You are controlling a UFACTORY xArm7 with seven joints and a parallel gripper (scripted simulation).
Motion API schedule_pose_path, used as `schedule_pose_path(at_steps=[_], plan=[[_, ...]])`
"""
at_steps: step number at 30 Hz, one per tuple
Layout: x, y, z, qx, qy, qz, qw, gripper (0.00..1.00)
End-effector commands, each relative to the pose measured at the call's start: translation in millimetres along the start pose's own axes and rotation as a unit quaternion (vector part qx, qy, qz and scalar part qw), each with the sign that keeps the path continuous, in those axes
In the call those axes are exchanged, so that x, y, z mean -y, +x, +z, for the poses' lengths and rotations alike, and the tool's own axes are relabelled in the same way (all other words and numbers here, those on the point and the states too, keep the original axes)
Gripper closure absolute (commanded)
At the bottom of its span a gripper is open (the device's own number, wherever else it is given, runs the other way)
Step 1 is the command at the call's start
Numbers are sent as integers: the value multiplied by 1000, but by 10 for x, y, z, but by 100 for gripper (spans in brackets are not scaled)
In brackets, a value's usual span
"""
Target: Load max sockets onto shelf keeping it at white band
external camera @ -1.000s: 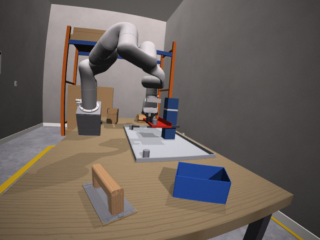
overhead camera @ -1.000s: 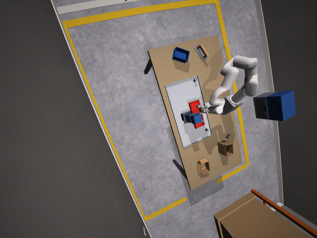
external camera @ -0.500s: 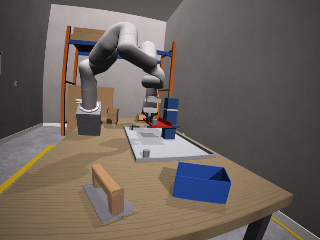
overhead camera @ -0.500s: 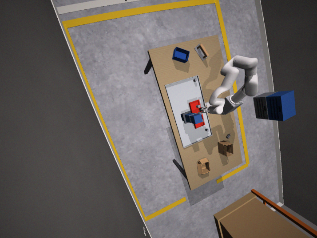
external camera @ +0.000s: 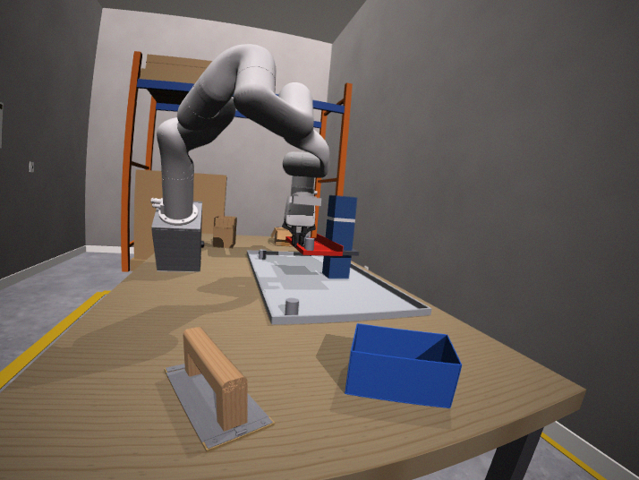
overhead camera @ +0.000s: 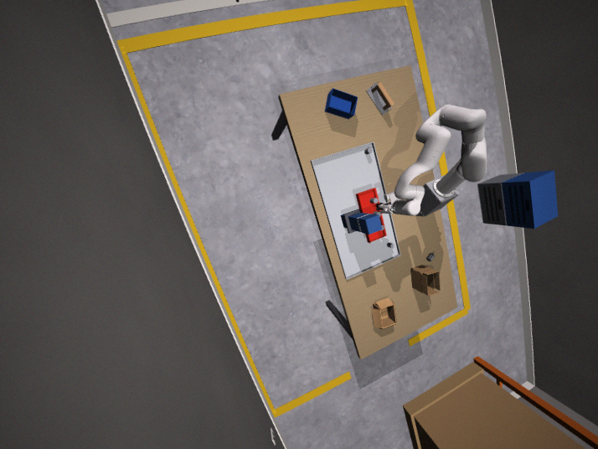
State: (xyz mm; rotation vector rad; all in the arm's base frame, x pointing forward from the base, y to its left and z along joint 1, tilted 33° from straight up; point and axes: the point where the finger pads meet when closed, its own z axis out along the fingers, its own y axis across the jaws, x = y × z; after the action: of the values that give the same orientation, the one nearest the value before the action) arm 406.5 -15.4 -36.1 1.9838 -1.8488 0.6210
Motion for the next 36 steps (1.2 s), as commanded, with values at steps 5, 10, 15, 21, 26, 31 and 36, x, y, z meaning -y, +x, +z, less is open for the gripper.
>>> schedule_pose_path(at_steps=[5,10,15,21,26,31,36], plan=[[17,-6,-19,1,2,0,1000,100],[17,-6,-25,1,2,0,1000,100],[17,-6,-37,1,2,0,1000,100],[17,-6,-66,1,2,0,1000,100],[17,-6,-101,1,2,0,1000,100],[17,-6,-127,1,2,0,1000,100],[16,-6,-176,1,2,0,1000,100]])
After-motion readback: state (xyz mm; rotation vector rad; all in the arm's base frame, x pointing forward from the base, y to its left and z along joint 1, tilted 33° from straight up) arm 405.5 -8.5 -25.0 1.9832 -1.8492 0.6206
